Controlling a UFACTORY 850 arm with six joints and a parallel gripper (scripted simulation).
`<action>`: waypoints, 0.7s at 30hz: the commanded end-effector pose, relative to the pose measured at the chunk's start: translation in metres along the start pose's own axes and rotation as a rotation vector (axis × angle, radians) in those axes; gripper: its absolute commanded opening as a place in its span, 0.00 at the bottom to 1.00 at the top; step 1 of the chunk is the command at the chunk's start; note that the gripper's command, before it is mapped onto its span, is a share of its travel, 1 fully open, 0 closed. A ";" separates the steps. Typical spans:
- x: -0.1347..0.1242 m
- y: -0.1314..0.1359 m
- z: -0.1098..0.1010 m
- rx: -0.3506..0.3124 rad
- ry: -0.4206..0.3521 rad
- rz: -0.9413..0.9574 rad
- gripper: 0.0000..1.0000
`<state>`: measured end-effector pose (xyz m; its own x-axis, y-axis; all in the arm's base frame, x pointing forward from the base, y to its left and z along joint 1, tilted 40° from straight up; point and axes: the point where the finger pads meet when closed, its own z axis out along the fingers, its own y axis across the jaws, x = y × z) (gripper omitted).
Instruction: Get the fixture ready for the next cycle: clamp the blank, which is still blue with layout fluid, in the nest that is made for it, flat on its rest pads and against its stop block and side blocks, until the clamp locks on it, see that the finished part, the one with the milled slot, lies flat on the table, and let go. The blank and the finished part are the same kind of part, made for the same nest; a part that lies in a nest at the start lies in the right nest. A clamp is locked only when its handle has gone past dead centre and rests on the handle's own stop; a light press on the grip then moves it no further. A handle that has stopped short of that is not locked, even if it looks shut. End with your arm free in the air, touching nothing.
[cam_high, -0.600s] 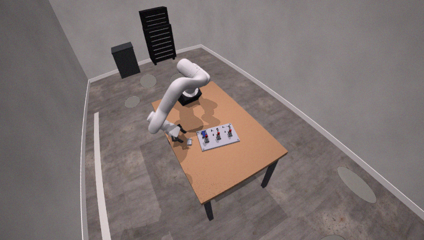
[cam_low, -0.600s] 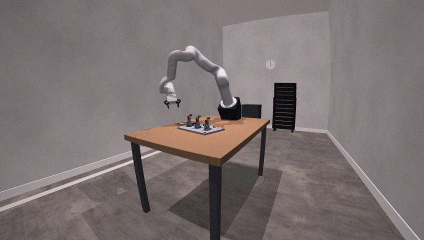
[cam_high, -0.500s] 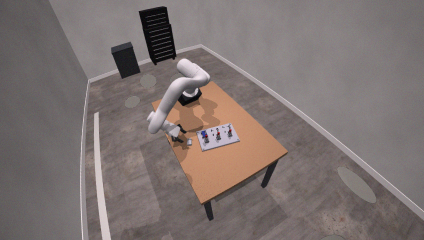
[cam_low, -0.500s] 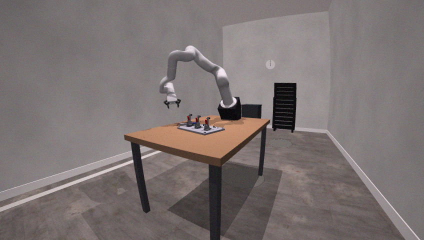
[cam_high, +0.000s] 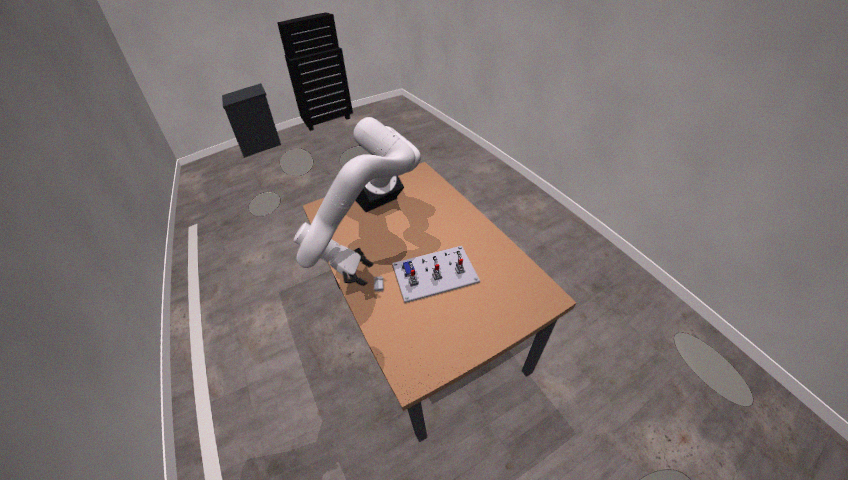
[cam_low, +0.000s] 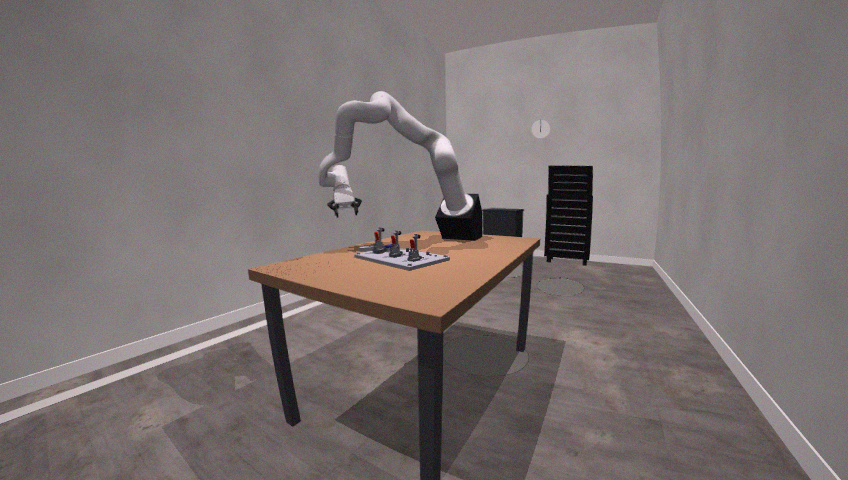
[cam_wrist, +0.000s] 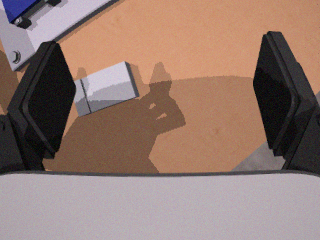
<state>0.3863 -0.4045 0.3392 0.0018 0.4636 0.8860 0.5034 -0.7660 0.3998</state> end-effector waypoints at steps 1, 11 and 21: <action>0.001 0.000 0.000 0.000 -0.001 0.000 1.00; 0.023 -0.024 0.034 0.046 -0.140 0.191 1.00; 0.038 -0.045 0.055 0.051 -0.252 0.329 1.00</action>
<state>0.4089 -0.3413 0.3413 0.3113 0.3292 0.8915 0.5050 -0.8520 0.1383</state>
